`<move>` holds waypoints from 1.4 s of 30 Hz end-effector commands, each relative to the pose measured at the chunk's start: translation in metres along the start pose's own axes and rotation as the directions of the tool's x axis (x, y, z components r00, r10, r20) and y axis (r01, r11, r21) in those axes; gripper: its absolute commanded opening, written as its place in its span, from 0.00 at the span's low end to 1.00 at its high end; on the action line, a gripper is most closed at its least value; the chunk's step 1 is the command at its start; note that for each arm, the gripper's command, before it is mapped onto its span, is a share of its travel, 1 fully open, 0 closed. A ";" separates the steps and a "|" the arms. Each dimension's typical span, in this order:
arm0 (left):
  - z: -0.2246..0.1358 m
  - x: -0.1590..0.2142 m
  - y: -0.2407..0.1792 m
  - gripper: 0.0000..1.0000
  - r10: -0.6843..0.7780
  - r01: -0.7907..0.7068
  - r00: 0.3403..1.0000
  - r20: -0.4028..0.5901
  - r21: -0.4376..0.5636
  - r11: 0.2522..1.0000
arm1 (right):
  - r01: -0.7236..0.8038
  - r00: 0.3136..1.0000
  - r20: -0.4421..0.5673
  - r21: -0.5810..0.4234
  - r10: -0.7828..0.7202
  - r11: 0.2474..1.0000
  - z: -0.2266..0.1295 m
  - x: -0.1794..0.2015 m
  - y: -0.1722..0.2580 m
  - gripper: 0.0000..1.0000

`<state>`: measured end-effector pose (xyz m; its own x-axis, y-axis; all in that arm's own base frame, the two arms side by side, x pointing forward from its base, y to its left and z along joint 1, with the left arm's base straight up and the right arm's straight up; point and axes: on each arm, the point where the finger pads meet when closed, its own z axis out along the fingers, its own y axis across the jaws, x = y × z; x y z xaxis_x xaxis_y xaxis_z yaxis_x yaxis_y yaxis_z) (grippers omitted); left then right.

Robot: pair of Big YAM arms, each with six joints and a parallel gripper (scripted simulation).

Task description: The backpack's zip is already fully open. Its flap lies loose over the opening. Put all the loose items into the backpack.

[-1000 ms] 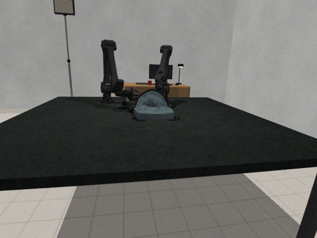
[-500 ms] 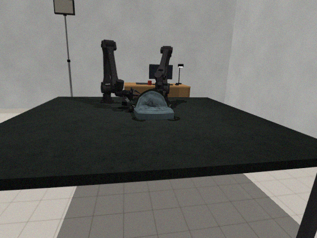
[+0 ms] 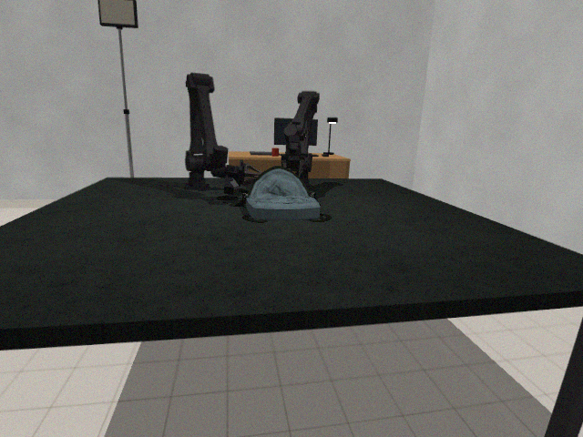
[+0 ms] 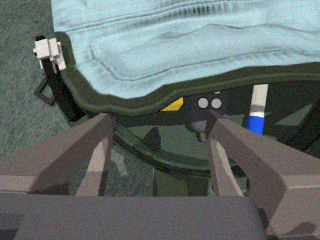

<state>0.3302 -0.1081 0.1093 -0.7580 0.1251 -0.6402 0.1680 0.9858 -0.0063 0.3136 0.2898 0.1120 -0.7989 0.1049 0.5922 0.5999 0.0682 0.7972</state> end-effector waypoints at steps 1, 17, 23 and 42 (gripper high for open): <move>-0.025 -0.045 -0.006 0.55 -0.017 0.016 0.996 0.087 0.010 1.000 | 0.057 0.998 -0.012 -0.025 -0.058 0.998 -0.001 0.009 0.016 0.32; -0.059 0.001 -0.002 0.55 -0.010 0.010 0.999 0.035 0.001 1.000 | 0.057 0.998 -0.012 -0.025 -0.058 0.998 -0.001 0.009 0.016 0.32; -0.057 0.007 0.012 0.90 -0.013 0.014 1.000 0.024 -0.010 1.000 | 0.057 0.998 -0.012 -0.025 -0.058 0.998 -0.001 0.009 0.016 0.32; -0.084 -0.007 0.129 0.90 0.023 -0.022 0.998 0.065 -0.022 1.000 | 0.057 0.998 -0.012 -0.025 -0.058 0.998 -0.001 0.009 0.016 0.32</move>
<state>0.2861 0.0033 0.1424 -0.7605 0.0587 -0.6467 0.1165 0.9921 -0.0470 0.3134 0.2899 0.1120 -0.7990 0.1045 0.5922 0.5998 0.0685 0.7972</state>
